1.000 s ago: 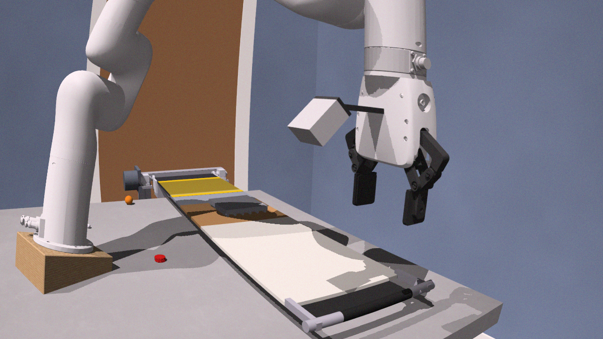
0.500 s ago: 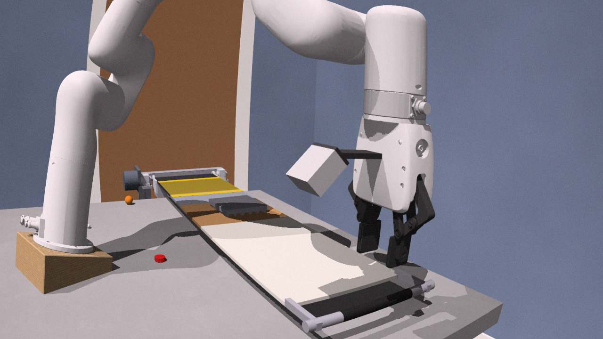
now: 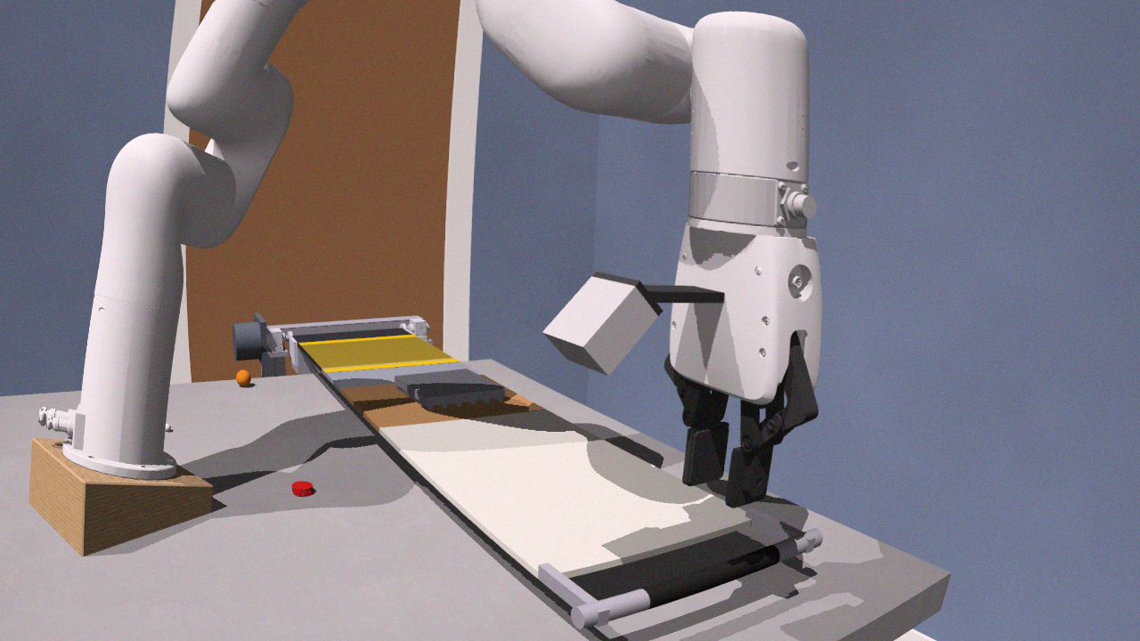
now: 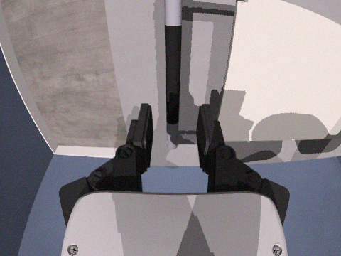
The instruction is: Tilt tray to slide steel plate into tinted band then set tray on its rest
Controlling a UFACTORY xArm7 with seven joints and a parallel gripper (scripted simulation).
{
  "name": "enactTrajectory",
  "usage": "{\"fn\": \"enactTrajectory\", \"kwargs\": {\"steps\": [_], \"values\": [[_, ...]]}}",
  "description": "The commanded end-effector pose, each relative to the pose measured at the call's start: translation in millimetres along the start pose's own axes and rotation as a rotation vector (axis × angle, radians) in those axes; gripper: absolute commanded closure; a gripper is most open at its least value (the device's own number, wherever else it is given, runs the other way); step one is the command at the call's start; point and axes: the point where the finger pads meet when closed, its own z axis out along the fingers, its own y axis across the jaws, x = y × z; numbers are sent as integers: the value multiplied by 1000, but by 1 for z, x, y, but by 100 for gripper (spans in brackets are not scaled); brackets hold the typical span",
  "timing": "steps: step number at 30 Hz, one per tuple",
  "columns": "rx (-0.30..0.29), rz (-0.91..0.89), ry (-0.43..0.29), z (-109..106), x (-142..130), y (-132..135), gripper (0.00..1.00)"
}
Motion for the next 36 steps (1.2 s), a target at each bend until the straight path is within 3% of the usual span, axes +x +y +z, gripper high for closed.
{"fn": "enactTrajectory", "kwargs": {"steps": [1,36], "values": [[4,0,-3,-2,-1,-1,60],[4,0,-3,9,-1,-1,60]]}}
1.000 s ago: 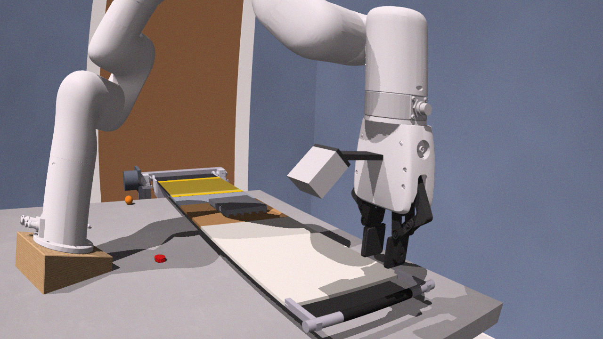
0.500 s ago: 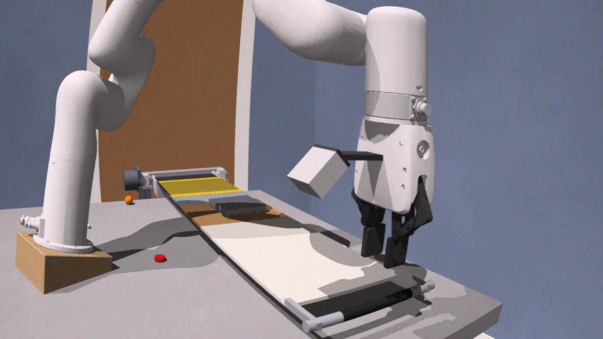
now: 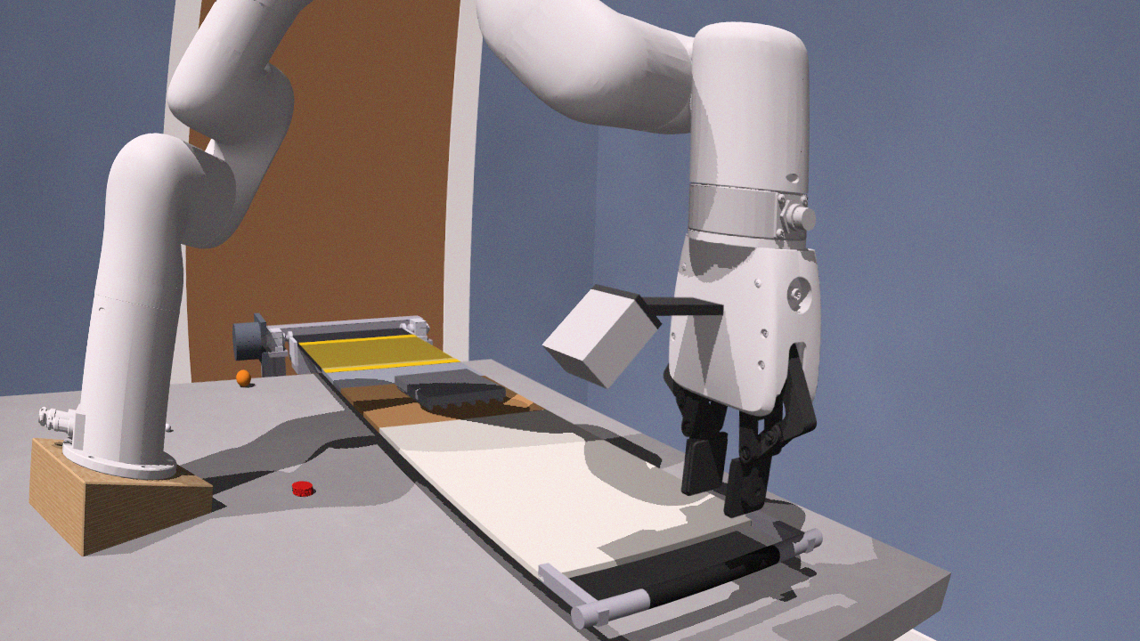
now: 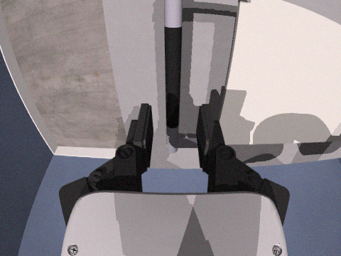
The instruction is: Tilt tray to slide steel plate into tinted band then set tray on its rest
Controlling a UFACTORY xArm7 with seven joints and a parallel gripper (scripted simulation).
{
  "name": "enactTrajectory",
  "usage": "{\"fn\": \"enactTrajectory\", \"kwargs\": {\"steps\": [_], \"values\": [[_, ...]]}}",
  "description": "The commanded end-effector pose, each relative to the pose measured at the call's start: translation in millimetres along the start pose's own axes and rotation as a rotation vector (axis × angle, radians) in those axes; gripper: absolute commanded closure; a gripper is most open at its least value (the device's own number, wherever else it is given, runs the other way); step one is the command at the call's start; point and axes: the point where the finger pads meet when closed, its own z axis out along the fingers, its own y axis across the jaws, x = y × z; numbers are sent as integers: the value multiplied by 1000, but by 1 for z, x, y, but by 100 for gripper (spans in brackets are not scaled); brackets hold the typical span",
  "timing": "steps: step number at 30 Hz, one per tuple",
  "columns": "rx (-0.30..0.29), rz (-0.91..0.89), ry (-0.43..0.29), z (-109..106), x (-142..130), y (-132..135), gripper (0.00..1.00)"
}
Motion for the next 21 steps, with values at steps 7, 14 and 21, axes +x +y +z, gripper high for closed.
{"fn": "enactTrajectory", "kwargs": {"steps": [7,14,21], "values": [[4,0,-3,9,-1,-1,60],[4,0,-3,20,-1,-2,60],[4,0,-3,27,-1,-2,60]]}}
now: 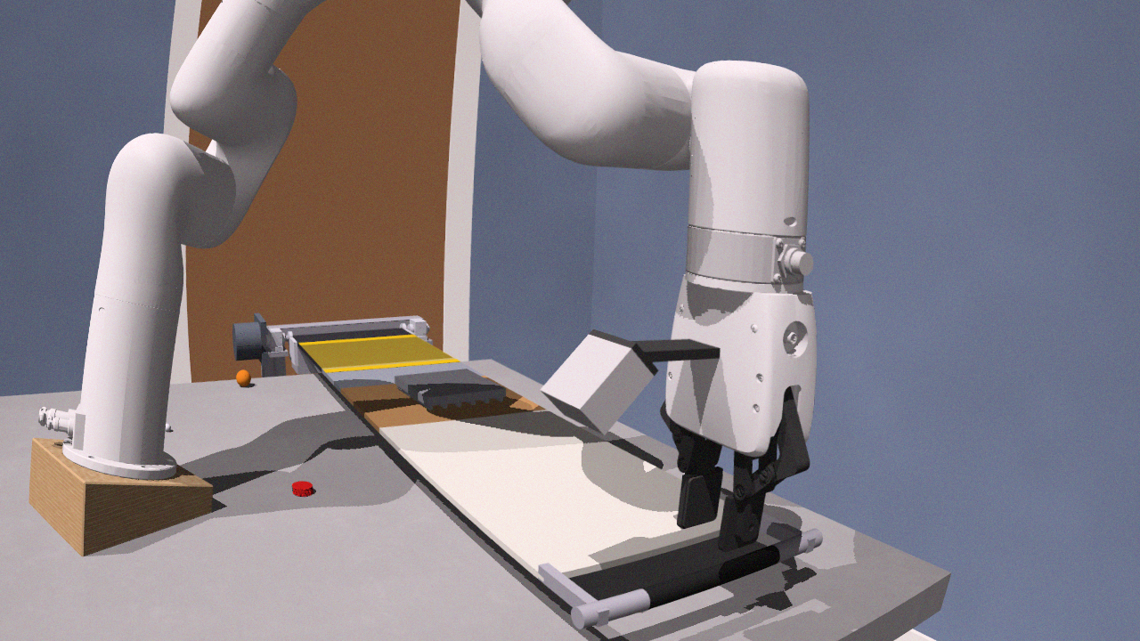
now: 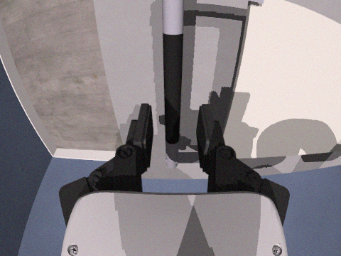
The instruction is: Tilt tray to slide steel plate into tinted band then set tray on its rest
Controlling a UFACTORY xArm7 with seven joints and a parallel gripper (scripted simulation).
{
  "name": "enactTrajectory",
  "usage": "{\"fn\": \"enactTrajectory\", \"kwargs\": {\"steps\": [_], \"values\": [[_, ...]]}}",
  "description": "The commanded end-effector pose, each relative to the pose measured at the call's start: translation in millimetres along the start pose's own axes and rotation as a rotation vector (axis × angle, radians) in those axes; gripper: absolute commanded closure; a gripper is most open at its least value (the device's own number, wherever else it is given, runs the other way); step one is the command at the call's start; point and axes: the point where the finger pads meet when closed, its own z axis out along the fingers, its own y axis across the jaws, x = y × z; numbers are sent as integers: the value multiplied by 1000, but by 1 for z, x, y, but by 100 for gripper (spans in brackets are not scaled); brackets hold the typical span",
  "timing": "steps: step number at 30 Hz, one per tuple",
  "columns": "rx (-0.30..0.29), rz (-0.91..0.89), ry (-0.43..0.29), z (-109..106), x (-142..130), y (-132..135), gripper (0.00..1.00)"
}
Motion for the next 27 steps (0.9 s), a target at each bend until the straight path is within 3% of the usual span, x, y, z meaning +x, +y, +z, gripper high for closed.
{"fn": "enactTrajectory", "kwargs": {"steps": [1,27], "values": [[5,0,-4,3,-1,-2,60],[5,0,-4,15,-1,-2,60]]}}
